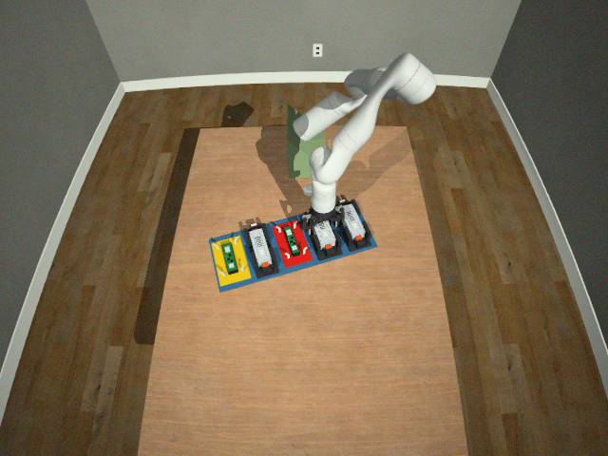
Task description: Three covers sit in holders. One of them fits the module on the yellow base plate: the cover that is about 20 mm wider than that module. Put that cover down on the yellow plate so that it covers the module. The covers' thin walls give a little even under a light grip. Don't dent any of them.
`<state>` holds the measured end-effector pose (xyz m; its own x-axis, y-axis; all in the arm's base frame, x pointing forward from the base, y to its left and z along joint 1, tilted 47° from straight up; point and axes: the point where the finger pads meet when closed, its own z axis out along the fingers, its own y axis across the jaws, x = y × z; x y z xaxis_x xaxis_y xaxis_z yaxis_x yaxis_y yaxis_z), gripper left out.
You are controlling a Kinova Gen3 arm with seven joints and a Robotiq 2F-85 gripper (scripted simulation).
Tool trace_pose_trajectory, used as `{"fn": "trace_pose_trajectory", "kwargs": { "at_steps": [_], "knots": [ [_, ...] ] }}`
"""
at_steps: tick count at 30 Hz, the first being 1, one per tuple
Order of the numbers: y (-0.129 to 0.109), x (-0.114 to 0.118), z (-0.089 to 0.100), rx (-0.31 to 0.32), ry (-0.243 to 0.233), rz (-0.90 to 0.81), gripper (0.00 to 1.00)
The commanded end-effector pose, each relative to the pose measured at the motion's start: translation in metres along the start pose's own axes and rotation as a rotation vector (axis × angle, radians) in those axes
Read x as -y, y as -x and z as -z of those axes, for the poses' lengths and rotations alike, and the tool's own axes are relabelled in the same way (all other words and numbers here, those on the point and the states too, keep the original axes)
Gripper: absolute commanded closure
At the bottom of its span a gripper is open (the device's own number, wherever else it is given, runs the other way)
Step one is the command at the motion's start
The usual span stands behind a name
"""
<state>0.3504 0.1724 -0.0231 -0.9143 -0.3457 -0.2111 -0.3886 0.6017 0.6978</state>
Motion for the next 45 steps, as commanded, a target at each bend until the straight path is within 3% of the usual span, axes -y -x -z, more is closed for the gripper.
{"fn": "trace_pose_trajectory", "kwargs": {
  "at_steps": [1, 17, 18, 45],
  "knots": [
    [0.0004, 0.0004, -0.0004, 0.001, -0.001, 0.0, 0.0],
    [0.0004, 0.0004, -0.0094, 0.001, -0.001, 0.0, 0.0],
    [0.0004, 0.0004, -0.0094, 0.001, -0.001, 0.0, 0.3],
    [0.0004, 0.0004, -0.0094, 0.001, -0.001, 0.0, 0.3]
  ]
}}
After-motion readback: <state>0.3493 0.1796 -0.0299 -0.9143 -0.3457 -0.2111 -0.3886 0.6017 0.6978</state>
